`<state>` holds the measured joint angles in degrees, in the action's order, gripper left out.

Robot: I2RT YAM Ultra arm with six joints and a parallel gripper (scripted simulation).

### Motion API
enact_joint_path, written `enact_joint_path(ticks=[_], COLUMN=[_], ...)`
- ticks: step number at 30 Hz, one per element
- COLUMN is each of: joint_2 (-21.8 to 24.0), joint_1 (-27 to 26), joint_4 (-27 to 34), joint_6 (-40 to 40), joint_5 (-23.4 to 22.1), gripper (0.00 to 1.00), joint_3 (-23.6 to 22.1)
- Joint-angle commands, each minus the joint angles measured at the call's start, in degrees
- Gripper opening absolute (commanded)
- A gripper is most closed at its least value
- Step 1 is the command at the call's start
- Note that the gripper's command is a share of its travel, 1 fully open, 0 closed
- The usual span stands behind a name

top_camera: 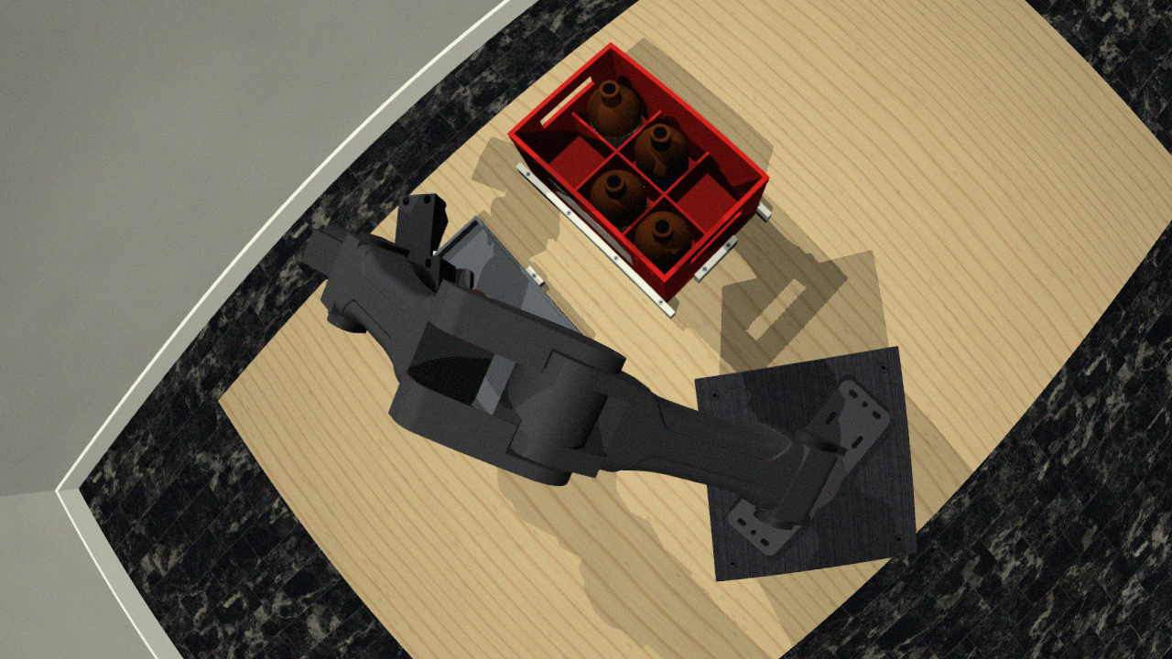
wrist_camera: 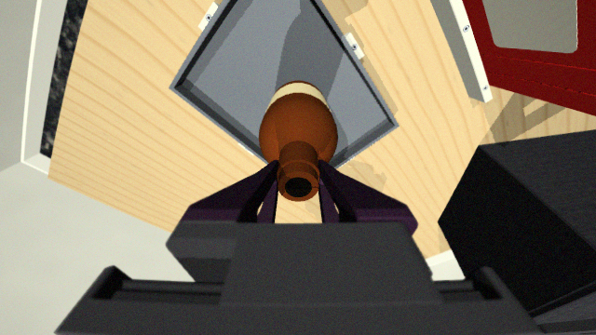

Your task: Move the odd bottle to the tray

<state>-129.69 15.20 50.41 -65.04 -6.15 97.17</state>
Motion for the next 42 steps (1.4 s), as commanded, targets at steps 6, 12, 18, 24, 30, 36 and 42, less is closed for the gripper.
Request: enact_joint_path(ticks=[6,12,18,24,30,36,42], joint_2=[2.66,2.62,2.46,2.12,1.3,1.15,1.35], joint_1=[0.34,0.35,0.37,0.4,0.42,0.43,0.43], joint_4=[0.91,0.98,1.35,1.95,2.31,2.54,2.54], joint_6=[-0.34,-0.34,-0.35,-0.36,-0.36,-0.36,-0.36], joint_5=[0.65,0.65,0.64,0.65,0.66,0.66,0.66], gripper=[0.0,0.0,0.0,0.0,0.0,0.0,0.0], joint_3=[2.46,2.58,3.13,4.08,4.71,5.05,5.05])
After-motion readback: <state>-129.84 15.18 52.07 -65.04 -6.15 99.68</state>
